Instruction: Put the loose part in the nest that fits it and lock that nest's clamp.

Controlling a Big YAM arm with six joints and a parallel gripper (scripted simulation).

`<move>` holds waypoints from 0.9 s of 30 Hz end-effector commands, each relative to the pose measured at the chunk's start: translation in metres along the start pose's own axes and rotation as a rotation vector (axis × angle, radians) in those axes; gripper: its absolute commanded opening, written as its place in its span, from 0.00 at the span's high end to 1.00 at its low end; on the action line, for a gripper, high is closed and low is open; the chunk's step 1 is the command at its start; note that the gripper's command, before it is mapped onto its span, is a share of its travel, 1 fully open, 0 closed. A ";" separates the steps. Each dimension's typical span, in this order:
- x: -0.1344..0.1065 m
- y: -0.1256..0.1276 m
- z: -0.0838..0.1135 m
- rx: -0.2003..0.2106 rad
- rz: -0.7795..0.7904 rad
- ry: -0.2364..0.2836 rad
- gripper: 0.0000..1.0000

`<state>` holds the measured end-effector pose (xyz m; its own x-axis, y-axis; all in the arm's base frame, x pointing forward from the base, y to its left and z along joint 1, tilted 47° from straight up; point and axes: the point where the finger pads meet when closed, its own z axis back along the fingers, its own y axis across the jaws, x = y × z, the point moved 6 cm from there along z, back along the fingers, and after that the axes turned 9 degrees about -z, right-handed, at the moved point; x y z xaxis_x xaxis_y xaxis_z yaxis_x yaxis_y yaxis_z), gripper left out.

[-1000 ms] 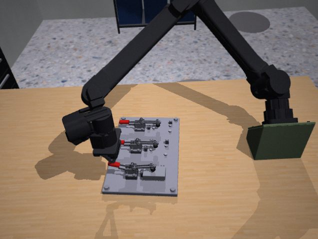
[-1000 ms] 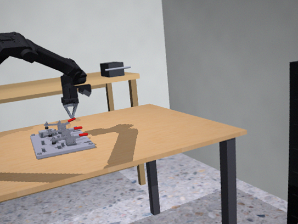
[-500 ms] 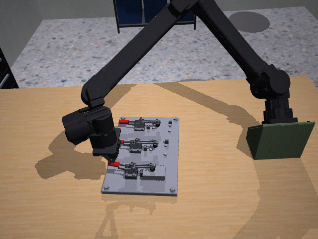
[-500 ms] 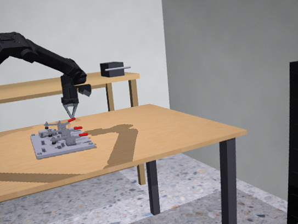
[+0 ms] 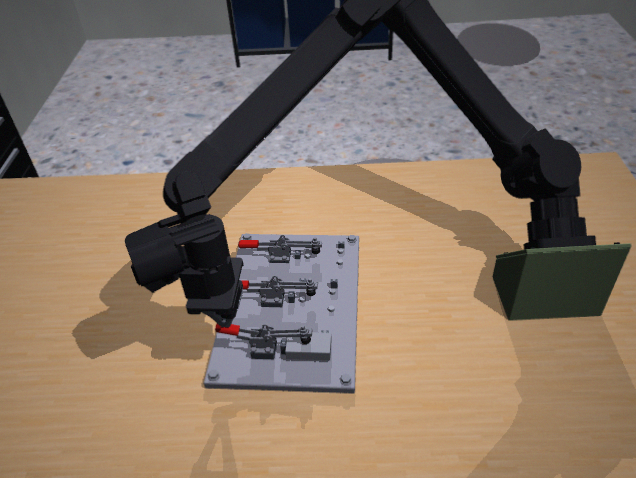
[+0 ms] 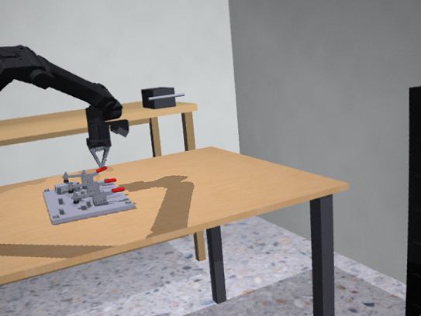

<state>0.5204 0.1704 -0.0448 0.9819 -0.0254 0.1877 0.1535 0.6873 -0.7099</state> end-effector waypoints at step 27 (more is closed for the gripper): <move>0.003 0.003 -0.004 0.006 -0.005 -0.010 1.00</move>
<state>0.5212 0.1693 -0.0451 0.9817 -0.0258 0.1887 0.1544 0.6878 -0.7092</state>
